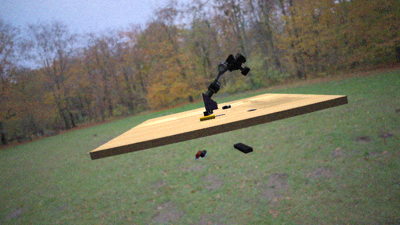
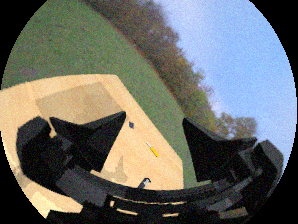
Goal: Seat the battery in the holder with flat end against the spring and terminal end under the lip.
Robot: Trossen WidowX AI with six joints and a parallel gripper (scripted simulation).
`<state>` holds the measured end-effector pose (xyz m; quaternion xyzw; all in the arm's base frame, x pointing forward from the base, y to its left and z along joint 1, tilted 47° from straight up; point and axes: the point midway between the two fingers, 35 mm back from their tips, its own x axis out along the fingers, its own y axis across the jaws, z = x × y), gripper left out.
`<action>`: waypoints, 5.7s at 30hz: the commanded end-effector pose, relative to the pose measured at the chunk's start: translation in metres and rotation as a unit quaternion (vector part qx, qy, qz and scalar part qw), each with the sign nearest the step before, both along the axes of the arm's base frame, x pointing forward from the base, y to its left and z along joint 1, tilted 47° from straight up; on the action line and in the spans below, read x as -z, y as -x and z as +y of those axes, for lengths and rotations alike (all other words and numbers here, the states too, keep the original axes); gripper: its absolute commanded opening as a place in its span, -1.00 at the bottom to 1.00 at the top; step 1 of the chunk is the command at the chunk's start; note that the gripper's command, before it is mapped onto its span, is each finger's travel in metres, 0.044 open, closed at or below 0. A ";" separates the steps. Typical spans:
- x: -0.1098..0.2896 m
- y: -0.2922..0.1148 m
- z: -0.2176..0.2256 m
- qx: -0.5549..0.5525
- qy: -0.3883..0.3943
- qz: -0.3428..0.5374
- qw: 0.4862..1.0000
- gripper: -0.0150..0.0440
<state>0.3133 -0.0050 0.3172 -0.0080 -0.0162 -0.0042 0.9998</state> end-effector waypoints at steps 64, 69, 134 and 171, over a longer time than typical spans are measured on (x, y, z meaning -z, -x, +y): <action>0.278 0.095 0.097 0.271 -0.721 0.594 0.231 0.33; 0.283 0.095 0.103 0.271 -0.722 0.593 0.229 0.33; 0.327 -0.016 -0.066 0.637 -0.637 0.112 -0.419 -0.22; 0.363 -0.021 -0.043 0.725 -0.514 0.139 -0.436 -0.22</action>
